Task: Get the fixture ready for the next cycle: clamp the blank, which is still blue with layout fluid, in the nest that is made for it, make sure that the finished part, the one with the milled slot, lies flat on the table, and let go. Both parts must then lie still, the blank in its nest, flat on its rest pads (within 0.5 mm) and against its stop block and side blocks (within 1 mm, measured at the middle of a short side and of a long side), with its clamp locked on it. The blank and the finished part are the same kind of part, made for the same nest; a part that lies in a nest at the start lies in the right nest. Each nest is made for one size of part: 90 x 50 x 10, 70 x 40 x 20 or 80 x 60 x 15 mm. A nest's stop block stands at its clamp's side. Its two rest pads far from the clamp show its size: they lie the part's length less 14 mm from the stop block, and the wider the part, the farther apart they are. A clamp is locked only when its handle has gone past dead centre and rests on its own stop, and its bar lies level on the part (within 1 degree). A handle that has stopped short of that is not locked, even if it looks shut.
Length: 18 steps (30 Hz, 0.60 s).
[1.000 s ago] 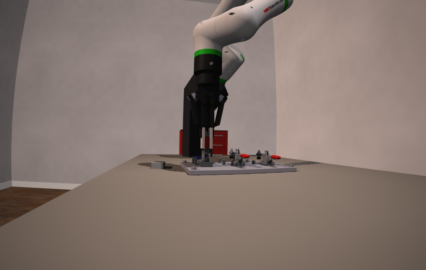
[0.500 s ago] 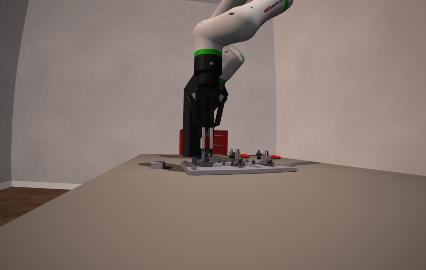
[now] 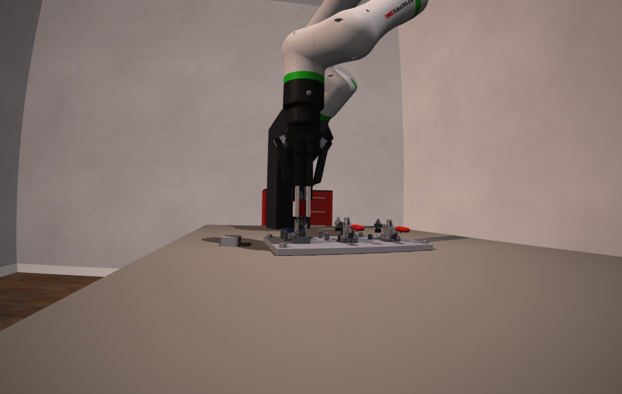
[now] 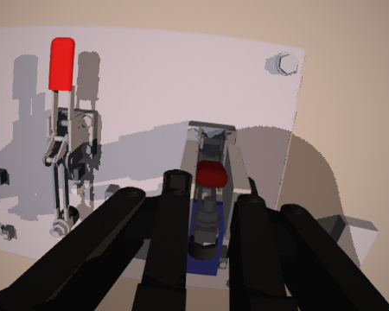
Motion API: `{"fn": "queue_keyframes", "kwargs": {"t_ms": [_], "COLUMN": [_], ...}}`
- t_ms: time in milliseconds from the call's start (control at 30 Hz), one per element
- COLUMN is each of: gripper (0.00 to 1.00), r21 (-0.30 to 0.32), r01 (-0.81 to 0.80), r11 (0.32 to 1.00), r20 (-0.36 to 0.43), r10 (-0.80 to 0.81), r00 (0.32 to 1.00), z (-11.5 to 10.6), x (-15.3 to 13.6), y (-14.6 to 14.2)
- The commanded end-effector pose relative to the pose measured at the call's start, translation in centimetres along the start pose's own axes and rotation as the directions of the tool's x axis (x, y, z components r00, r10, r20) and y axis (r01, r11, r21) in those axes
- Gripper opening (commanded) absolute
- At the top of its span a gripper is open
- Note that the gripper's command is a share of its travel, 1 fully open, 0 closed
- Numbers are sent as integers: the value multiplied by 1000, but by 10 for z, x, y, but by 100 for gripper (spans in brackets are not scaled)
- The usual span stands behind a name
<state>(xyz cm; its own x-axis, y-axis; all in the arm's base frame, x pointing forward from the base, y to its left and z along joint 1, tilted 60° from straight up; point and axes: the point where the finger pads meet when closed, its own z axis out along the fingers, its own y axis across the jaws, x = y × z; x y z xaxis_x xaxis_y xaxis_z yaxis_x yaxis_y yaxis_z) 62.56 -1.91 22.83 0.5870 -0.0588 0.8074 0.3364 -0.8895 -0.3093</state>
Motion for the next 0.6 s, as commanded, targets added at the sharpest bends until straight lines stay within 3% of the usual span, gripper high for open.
{"fn": "queue_keyframes", "kwargs": {"t_ms": [0, 567], "gripper": [0, 0], "r21": [0, 0], "r01": [0, 0], "r11": [1000, 1000], "r20": [-1, -1], "r10": [0, 0], "r00": [1000, 1000], "z": [0, 0], "x": [1, 5], "y": [0, 0]}}
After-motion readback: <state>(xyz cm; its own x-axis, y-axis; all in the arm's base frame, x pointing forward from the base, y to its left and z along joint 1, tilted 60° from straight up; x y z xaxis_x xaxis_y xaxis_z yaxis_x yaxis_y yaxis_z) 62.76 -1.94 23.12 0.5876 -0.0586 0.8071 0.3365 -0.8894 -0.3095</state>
